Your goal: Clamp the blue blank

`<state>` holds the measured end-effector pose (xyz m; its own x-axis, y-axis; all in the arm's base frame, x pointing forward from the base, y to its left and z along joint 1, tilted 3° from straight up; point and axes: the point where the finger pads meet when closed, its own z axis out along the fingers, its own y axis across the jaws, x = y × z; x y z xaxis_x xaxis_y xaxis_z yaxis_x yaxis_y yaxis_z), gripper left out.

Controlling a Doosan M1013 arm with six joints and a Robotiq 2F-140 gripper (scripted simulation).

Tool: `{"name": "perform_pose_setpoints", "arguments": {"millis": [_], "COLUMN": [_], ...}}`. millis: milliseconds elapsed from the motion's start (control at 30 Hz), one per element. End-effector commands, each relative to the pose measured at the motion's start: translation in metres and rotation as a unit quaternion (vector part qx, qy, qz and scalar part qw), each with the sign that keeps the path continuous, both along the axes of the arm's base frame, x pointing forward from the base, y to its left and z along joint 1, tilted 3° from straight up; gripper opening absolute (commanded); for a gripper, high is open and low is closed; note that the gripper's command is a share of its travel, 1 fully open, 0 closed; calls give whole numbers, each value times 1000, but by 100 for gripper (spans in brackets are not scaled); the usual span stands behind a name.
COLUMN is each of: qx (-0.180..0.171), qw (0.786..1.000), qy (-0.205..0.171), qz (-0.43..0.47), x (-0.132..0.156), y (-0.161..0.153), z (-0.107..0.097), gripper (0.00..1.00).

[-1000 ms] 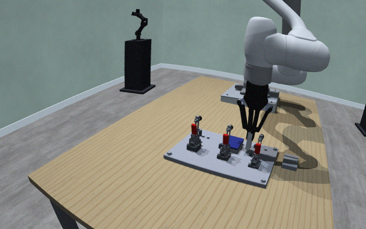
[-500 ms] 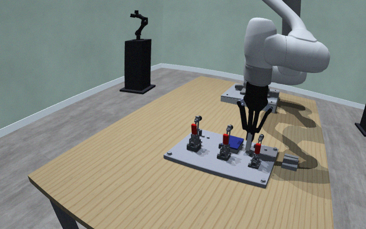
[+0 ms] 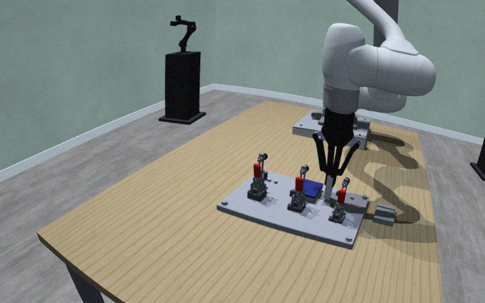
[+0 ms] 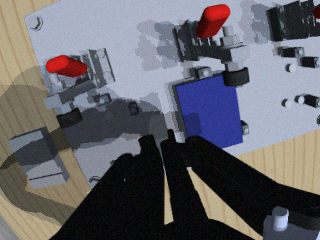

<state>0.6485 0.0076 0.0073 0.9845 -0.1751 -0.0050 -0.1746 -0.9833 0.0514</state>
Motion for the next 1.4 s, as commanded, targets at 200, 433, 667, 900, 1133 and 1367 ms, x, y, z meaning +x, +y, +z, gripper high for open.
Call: {"name": "perform_pose_setpoints", "arguments": {"millis": [200, 433, 667, 900, 1133, 1367], "qx": [0, 0, 0, 0, 0, 0], "qw": [1000, 1000, 1000, 1000, 1000, 1000], "qy": [0, 0, 0, 0, 0, 0], "qz": [0, 0, 0, 0, 0, 0], "x": [0, -1, -1, -1, -1, -1], "y": [0, -3, -4, -4, -8, -8], "z": [0, 0, 0, 0, 1, 1], "gripper": [0, 0, 0, 0, 0, 0]}}
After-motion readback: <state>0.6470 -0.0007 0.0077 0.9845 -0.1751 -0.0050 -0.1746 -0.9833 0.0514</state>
